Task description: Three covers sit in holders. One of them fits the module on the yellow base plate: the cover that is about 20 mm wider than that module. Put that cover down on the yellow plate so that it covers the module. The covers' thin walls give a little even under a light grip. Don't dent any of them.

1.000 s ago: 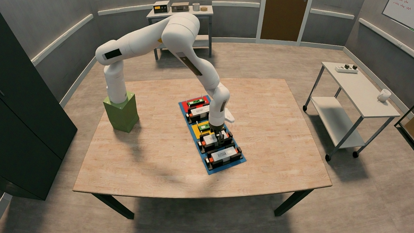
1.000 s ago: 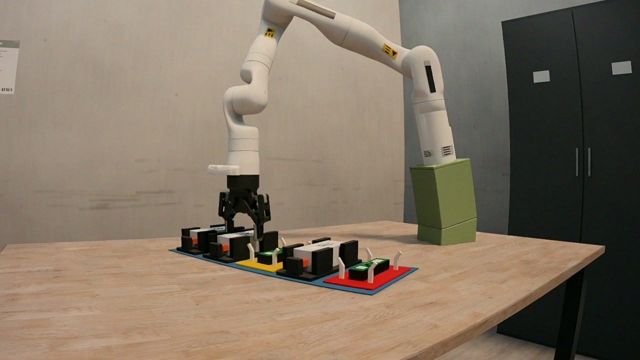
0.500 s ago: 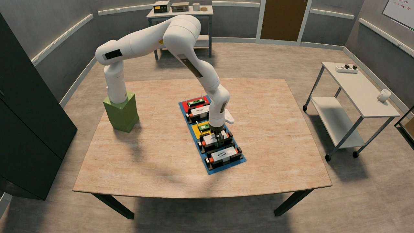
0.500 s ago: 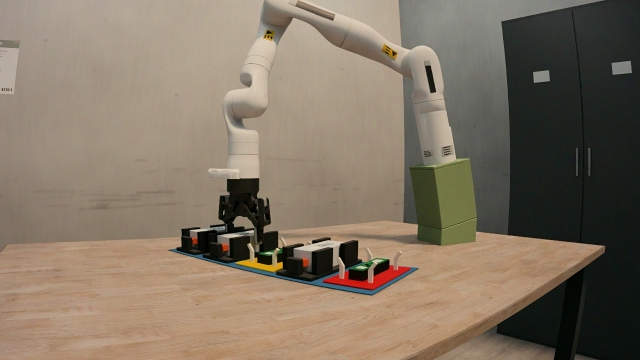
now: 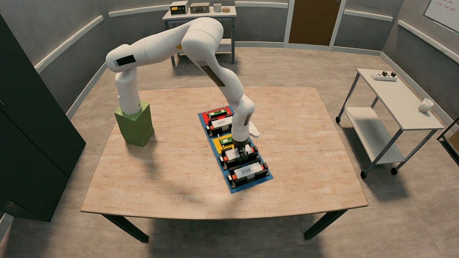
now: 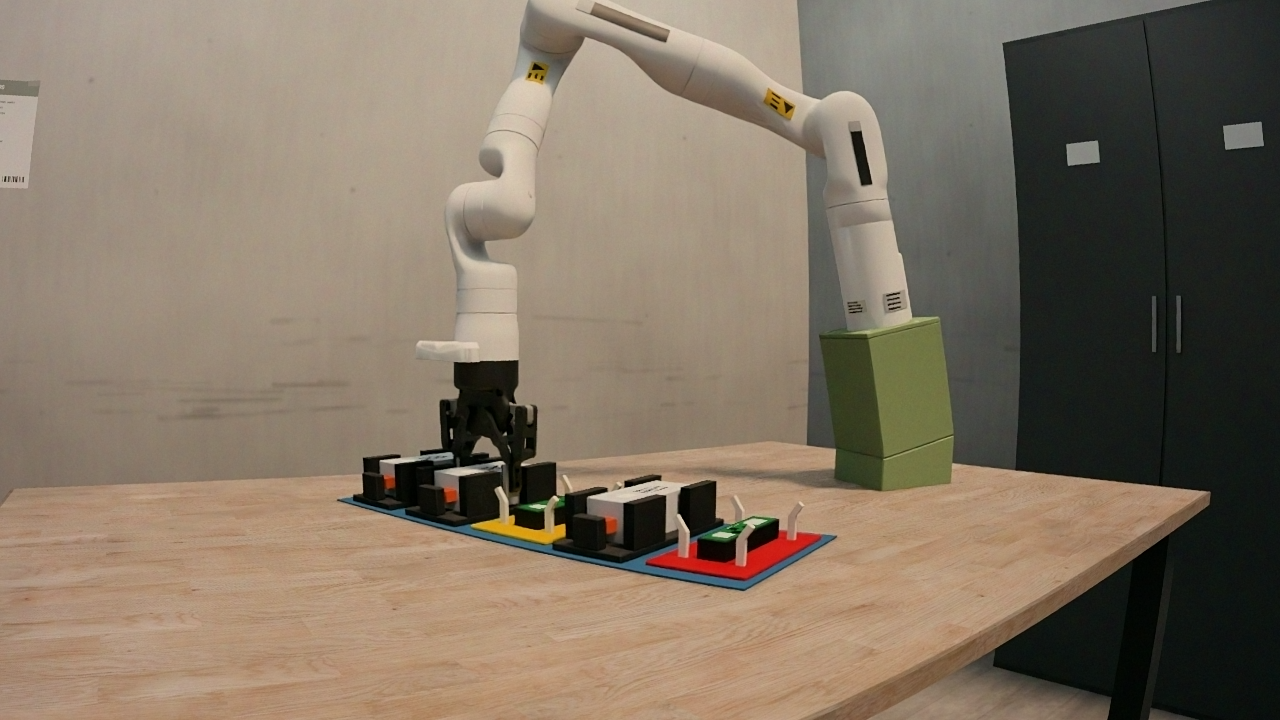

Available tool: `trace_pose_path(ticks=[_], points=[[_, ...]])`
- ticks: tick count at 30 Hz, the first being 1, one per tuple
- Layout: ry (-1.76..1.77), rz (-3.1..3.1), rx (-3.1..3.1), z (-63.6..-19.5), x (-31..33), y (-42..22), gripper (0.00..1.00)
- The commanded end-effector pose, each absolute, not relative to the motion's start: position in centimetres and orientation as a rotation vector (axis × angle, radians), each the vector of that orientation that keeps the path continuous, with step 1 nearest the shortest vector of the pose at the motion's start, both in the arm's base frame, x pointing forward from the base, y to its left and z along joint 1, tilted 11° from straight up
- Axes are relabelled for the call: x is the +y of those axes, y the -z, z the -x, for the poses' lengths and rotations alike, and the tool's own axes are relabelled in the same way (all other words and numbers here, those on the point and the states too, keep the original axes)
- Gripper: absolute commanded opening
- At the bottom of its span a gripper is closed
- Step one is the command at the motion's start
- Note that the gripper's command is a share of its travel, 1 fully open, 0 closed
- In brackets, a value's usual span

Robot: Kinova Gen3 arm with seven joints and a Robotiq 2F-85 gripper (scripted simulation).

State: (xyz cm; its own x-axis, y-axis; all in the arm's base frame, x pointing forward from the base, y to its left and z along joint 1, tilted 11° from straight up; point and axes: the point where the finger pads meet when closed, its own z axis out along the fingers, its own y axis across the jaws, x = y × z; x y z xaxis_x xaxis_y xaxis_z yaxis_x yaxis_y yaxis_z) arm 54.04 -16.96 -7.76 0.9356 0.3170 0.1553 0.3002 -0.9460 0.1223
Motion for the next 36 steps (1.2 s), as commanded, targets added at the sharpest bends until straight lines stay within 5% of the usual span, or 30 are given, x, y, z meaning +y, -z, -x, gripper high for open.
trace_pose_path(ticks=[1, 28, 29, 36], points=[[-0.267, -2.994, 0.479, -54.11, -16.98, 7.66, 0.7], [-0.267, -2.994, 0.479, -54.11, -16.98, 7.66, 0.7], [-0.267, -2.994, 0.479, -54.11, -16.98, 7.66, 0.0], [-0.267, -2.994, 0.479, -54.11, -16.98, 7.66, 0.0]])
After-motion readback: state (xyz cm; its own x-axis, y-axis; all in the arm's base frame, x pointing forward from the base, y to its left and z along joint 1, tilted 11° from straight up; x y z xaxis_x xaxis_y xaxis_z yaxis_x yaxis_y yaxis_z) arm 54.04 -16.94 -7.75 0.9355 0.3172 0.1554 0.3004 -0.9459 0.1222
